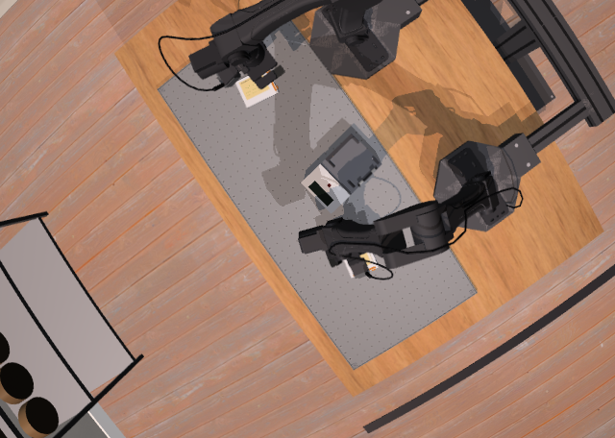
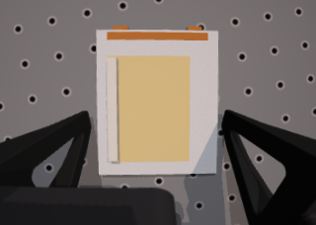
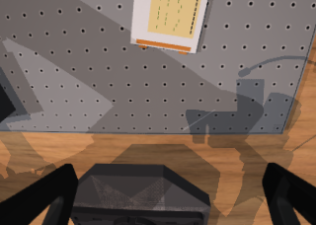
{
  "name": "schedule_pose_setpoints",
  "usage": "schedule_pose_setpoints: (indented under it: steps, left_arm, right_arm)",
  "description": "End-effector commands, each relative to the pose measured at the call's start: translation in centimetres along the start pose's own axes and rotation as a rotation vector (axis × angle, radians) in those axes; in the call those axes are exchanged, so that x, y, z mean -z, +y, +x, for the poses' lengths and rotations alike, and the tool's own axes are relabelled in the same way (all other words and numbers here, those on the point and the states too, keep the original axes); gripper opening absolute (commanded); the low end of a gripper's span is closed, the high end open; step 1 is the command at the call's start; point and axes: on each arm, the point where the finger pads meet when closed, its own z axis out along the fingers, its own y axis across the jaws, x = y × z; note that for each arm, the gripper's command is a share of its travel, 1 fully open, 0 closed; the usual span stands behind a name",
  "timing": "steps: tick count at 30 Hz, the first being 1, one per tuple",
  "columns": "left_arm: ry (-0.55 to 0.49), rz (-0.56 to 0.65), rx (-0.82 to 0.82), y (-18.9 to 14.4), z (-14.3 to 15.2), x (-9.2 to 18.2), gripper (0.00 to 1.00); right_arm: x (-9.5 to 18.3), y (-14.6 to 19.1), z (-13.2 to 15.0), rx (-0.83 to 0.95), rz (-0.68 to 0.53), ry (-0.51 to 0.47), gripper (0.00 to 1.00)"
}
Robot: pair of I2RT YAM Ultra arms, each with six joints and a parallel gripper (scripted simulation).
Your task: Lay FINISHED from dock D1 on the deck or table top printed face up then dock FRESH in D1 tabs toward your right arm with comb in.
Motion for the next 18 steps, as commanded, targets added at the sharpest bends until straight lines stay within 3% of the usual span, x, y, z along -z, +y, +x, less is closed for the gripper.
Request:
schedule_pose_setpoints:
  steps: [1, 6, 7, 18]
  left_arm:
    - [-0.007, -0.006, -0.008, 0.37, 0.07, -0.17, 0.98]
    - [-0.007, -0.006, -0.008, 0.37, 0.07, -0.17, 0.98]
    - [0.001, 0.012, 0.007, 0.27, 0.04, -0.09, 0.00]
    - [0.001, 0.012, 0.007, -0.34, -0.17, 0.33, 0.00]
  right_arm:
    - [1.13, -0.60, -0.57, -0.009, 0.014, -0.029, 1.00]
    - [1.13, -0.60, -0.57, -0.009, 0.014, -0.029, 1.00]
    - [1.13, -0.60, -0.57, -0.009, 0.014, -0.029, 1.00]
    - [1.13, -0.60, -0.57, -0.009, 0.014, -0.029, 1.00]
